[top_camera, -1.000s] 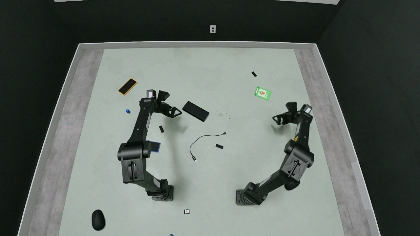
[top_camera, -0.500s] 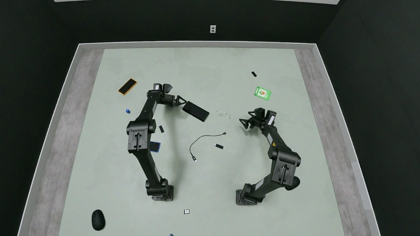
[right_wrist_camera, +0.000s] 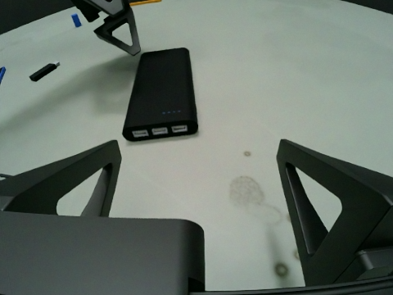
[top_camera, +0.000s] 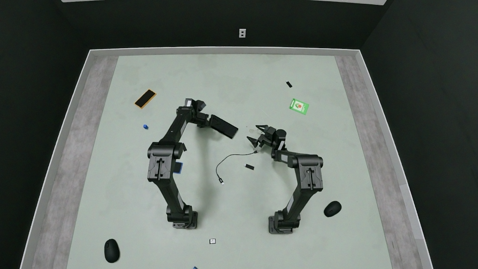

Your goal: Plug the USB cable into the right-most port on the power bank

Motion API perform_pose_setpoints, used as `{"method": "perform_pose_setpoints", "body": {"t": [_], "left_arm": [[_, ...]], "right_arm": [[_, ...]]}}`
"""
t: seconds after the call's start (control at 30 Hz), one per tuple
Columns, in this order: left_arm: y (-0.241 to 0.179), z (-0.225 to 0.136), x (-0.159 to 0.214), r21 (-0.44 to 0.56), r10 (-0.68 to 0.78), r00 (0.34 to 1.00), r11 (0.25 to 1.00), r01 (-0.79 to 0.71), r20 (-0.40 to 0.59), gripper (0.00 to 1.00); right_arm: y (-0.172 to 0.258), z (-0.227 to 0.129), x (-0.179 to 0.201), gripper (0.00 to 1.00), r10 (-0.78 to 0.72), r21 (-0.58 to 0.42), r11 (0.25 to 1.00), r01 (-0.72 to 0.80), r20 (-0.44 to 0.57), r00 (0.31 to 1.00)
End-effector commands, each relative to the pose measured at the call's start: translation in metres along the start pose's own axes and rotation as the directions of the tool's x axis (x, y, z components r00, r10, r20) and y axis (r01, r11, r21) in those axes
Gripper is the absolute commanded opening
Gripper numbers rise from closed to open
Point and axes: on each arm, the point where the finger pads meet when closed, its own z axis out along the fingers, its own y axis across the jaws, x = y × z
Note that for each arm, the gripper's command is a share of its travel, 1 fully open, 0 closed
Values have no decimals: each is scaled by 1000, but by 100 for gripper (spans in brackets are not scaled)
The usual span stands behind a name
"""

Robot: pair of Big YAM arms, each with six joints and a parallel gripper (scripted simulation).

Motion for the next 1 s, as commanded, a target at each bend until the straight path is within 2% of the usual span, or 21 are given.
{"method": "perform_pose_setpoints", "body": {"t": [0.0, 0.2, 0.43, 0.5, 0.63, 0.67, 0.8, 0.97], "left_arm": [[-81, 0, 12, -63, 92, 996, 994, -92, 5, 100], [-143, 12, 107, -271, 210, 976, 937, -219, -61, 100], [-162, 3, 211, -465, 354, 933, 816, -343, -68, 100], [-162, 3, 211, -465, 354, 933, 816, -343, -68, 100], [-156, -5, 252, -540, 423, 905, 750, -381, -51, 100], [-153, -6, 260, -555, 438, 898, 736, -388, -46, 100], [-145, -10, 278, -591, 474, 880, 700, -400, -35, 100], [-138, -14, 290, -618, 505, 863, 671, -409, -22, 100]], "right_arm": [[-3, 24, -15, 100, -5, 3, 1000, 5, 109, 994], [21, 60, -21, 100, -55, -37, 997, 63, 189, 981], [39, 85, -22, 100, -86, -60, 993, 103, 239, 967], [39, 85, -22, 100, -86, -60, 993, 103, 239, 967], [39, 91, -22, 98, -98, -59, 992, 114, 234, 967], [38, 97, -19, 98, -95, -68, 991, 113, 219, 971], [28, 123, -45, 98, -99, -116, 986, 121, 179, 979], [16, 172, -63, 98, -48, -202, 978, 58, 54, 997]]}}
